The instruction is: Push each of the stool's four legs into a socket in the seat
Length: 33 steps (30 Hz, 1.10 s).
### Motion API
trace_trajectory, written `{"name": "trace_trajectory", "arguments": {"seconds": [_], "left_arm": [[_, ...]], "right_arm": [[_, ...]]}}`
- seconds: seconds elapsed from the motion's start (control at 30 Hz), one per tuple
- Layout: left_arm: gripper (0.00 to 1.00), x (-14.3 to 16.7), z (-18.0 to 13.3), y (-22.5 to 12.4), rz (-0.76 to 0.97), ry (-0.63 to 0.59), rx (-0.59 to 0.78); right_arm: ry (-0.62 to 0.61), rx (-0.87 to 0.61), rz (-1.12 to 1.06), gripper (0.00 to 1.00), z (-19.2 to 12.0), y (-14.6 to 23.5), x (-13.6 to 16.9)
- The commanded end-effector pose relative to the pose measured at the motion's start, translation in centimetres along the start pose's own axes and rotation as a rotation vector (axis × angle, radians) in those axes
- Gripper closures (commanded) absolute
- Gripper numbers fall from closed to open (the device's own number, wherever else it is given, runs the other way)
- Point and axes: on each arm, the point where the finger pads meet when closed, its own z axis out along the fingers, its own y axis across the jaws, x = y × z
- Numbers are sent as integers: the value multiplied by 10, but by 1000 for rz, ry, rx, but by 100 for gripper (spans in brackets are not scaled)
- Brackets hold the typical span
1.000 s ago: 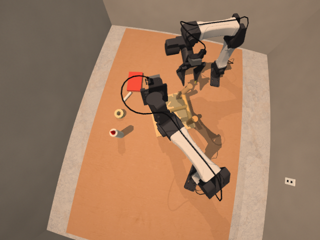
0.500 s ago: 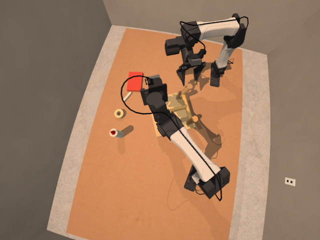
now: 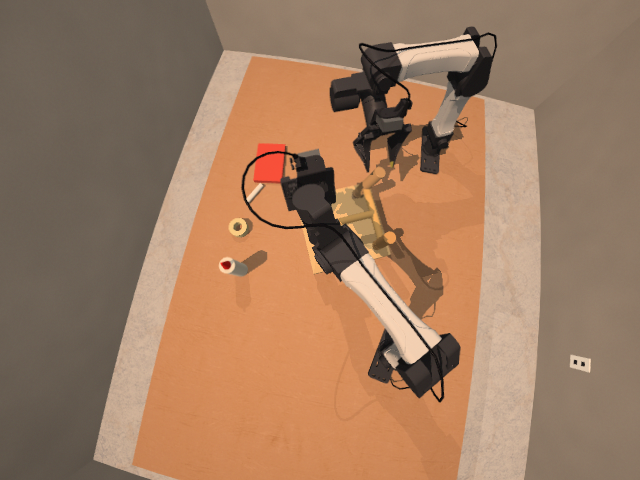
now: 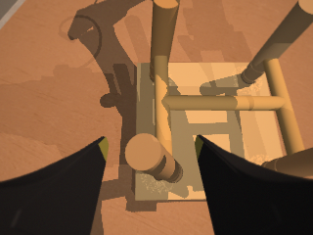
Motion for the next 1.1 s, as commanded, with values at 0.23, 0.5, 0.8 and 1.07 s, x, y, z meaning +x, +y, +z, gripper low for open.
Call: {"name": "trace_trajectory", "arguments": {"seconds": [0.23, 0.5, 0.8, 1.07], "left_arm": [[26, -5, -6, -6, -1, -10, 2], [26, -3, -7, -4, -4, -6, -2], [26, -1, -9, -3, -7, -2, -6], [26, 1, -9, -2, -8, 0, -9]], "right_arm": [[-5, 12, -7, 26, -5, 5, -10], [-6, 13, -13, 26, -5, 6, -12], [-5, 4, 4, 26, -3, 4, -7], [-5, 1, 7, 26, -2, 3, -6]]}}
